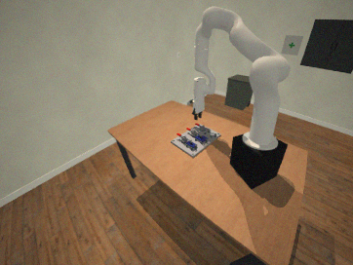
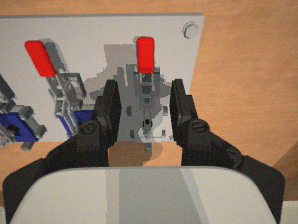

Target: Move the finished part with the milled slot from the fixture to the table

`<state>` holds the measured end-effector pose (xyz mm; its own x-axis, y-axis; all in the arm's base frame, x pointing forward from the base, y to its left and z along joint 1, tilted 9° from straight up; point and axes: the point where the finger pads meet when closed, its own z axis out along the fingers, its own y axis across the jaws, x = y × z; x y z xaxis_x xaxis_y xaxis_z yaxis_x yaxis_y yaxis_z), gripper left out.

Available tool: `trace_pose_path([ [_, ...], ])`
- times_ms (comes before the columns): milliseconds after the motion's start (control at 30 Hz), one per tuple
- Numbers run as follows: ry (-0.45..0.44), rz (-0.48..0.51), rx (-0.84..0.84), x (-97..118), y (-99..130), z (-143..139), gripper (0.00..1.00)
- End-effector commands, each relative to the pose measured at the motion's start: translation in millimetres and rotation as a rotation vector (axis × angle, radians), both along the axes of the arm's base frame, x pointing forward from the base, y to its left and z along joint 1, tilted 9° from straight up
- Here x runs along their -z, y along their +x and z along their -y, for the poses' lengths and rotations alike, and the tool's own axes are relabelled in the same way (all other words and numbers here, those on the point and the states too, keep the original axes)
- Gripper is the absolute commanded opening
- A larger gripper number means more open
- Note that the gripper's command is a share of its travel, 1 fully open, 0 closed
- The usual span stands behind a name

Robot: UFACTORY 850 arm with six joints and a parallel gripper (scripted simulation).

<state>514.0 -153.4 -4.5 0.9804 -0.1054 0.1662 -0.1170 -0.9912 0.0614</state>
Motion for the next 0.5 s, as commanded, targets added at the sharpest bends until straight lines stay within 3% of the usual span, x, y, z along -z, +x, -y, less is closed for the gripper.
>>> trace_pose_path([
  [0, -0.004, -0.017, 0.002, 5.2, 1.8, 0.7, 0.47],
  [467, -0.004, -0.017, 0.002, 23.8, 4.4, 2.3, 0.47],
])
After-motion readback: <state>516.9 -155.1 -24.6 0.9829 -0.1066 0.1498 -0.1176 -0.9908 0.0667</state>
